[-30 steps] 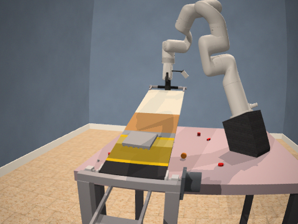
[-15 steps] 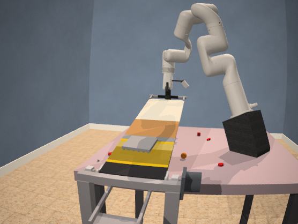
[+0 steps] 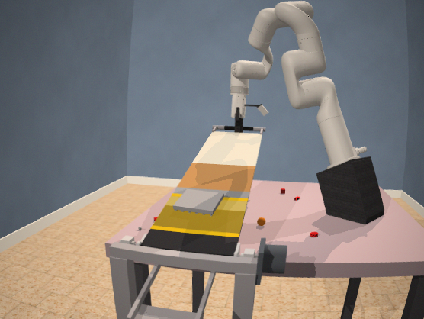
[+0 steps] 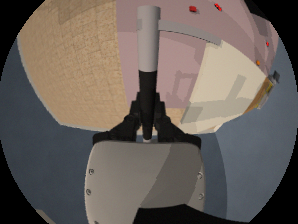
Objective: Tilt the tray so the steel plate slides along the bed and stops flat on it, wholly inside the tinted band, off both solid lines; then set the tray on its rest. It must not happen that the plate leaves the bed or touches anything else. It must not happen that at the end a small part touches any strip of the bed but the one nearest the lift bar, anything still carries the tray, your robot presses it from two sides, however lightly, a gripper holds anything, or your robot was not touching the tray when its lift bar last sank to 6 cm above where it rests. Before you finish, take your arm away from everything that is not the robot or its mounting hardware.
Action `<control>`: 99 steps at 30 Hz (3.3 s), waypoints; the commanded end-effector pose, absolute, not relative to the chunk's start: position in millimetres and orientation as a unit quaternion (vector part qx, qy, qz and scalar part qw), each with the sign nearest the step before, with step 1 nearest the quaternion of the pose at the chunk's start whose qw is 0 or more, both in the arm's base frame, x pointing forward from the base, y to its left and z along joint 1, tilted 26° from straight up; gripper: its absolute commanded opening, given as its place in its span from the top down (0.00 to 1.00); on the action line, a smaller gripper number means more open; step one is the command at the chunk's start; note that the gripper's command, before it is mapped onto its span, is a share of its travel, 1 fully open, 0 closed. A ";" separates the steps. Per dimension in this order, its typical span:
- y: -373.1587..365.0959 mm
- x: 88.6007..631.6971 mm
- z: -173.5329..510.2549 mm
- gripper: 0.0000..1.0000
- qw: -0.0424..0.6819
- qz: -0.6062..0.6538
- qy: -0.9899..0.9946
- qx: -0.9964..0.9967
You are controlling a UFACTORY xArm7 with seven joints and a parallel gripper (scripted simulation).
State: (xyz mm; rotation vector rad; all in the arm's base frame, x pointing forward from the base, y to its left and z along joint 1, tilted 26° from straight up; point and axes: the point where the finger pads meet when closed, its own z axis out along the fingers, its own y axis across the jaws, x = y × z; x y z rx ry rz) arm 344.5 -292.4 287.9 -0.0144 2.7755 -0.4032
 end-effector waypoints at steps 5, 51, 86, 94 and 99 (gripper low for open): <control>-309.6 355.6 259.2 1.00 0.169 -0.142 0.975 -0.007; -313.0 358.1 252.6 1.00 0.169 -0.142 0.975 -0.007; -313.7 358.5 251.4 1.00 0.169 -0.142 0.975 -0.007; -313.9 358.7 251.0 1.00 0.169 -0.142 0.975 -0.007; -284.9 338.7 303.2 1.00 0.169 -0.142 0.975 -0.007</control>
